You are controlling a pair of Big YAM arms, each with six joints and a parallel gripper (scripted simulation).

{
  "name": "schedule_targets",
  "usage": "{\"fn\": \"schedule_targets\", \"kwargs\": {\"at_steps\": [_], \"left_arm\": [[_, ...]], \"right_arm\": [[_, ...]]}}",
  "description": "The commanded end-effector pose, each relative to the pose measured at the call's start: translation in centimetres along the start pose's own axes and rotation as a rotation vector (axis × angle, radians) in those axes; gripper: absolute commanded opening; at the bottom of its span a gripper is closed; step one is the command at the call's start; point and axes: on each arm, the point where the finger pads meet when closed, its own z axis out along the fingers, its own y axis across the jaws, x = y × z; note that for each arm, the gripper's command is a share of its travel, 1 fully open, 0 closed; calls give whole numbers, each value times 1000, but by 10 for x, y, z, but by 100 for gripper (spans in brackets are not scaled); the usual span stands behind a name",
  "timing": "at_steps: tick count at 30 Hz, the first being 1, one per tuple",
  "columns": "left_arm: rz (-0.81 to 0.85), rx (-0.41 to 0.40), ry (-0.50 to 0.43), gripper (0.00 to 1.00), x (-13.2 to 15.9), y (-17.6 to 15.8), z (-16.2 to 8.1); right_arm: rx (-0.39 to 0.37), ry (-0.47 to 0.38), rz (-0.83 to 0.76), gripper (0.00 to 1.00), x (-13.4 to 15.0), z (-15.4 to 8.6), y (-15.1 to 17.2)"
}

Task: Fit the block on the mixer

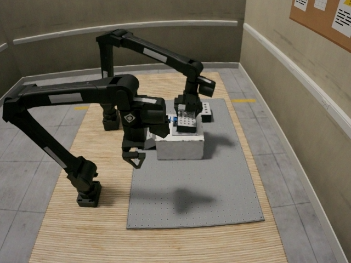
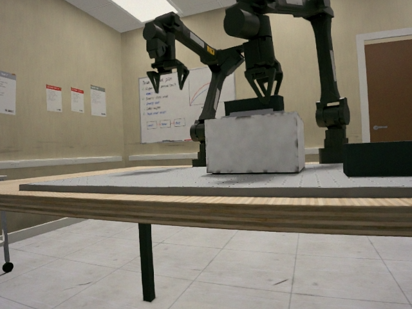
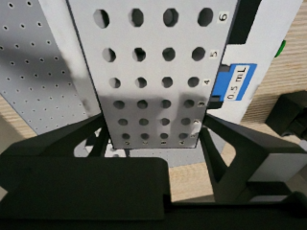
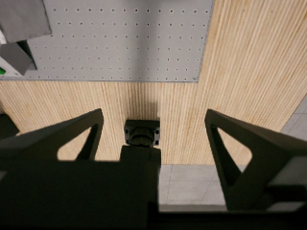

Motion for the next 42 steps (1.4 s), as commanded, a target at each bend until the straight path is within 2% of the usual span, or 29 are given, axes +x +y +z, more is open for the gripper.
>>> {"fn": "schedule_targets", "kwargs": {"at_steps": [1,11,28,42], "left_arm": [[-13,-126,-25,0,-2,17,-34],[-13,-139,-23,0,-4,15,-35],[-9,-149,-14,0,-7,13,-36],[-4,-150,-8,0,-8,12,-35]], "right_arm": [[10,-59,17,100,-14,-23,-3],[10,-66,17,100,-16,-25,-3],[2,-9,17,100,-3,-2,-1],[8,-52,16,100,-13,-18,-2]]}}
